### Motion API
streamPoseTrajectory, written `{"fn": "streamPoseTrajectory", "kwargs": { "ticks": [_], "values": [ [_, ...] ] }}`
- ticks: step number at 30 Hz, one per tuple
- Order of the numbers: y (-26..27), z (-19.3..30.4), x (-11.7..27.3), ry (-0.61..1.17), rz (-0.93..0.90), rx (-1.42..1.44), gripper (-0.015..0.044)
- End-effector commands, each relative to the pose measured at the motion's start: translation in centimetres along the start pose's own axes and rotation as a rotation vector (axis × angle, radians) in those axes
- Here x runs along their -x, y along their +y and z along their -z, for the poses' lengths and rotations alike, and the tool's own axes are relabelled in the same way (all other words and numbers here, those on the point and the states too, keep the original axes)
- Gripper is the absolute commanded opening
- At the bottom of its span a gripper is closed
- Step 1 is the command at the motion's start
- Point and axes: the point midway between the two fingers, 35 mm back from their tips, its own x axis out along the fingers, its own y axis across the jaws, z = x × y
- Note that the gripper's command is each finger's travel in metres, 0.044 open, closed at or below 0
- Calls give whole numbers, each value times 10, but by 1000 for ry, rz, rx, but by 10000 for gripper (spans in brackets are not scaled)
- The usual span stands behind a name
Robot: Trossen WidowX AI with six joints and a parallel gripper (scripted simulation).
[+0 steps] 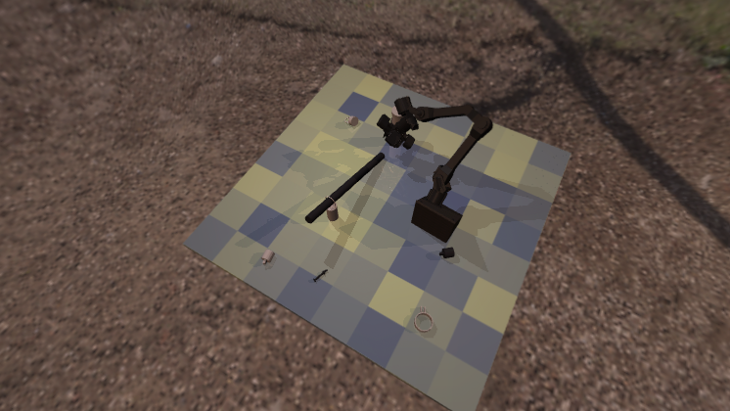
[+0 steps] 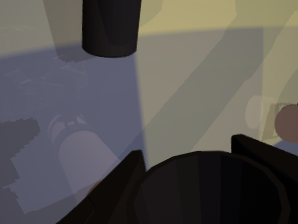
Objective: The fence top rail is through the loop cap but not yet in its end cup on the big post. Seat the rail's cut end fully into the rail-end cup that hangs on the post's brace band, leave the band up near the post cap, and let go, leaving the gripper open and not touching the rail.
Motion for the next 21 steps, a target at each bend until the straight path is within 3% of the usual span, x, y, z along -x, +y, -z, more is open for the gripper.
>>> {"fn": "streamPoseTrajectory", "kwargs": {
  "ticks": [1, 21],
  "values": [
    [-2, -1, -3, 8, -4, -16, 0],
    [-13, 0, -10, 81, -3, -142, 0]
  ]
}}
